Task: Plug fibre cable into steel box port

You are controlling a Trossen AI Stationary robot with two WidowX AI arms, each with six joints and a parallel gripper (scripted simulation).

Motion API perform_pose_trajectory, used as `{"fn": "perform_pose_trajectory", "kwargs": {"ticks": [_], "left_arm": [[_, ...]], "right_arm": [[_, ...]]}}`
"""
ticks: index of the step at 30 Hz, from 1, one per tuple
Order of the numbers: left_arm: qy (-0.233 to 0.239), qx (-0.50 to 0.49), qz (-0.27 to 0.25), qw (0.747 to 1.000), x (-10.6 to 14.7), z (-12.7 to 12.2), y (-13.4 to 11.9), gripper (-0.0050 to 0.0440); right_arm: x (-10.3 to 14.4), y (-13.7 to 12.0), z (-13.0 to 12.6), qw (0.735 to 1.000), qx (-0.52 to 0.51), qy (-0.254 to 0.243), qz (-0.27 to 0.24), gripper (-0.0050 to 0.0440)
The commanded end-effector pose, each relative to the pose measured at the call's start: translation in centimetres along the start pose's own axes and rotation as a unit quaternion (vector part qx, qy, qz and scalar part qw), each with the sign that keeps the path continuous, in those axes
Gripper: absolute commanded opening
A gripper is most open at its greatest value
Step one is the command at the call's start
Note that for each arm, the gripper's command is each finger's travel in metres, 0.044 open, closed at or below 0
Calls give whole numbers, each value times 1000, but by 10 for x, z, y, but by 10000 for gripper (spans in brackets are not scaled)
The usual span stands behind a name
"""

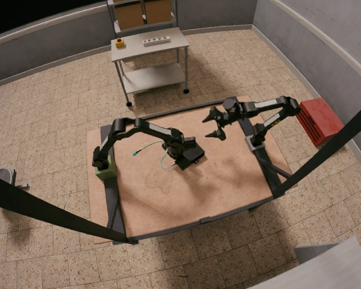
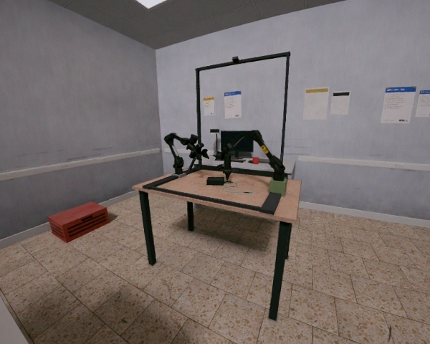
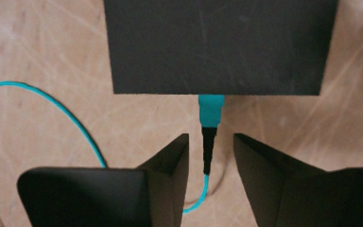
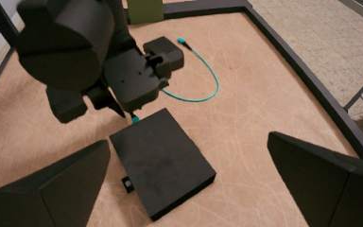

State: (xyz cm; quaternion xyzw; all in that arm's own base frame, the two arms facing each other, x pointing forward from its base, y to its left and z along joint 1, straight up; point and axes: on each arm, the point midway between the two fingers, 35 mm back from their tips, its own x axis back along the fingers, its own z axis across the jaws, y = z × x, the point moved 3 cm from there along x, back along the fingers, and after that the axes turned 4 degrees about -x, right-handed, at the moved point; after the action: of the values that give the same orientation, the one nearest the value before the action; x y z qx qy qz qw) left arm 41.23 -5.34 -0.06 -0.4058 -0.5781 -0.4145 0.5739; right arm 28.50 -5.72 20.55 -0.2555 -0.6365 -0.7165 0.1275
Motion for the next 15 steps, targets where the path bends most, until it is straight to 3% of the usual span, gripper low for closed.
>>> {"fn": "perform_pose_trajectory", "kwargs": {"ticks": [1,8,15], "left_arm": [[-10,2,-25,1000,32,-4,7,126],[-29,13,-19,999,30,-12,-5,136],[-11,-31,-104,994,17,-38,-27,136]], "right_arm": [[3,6,1,1000,1,2,-10,440],[3,6,1,1000,1,2,-10,440],[3,6,1,1000,1,2,-10,440]]}}
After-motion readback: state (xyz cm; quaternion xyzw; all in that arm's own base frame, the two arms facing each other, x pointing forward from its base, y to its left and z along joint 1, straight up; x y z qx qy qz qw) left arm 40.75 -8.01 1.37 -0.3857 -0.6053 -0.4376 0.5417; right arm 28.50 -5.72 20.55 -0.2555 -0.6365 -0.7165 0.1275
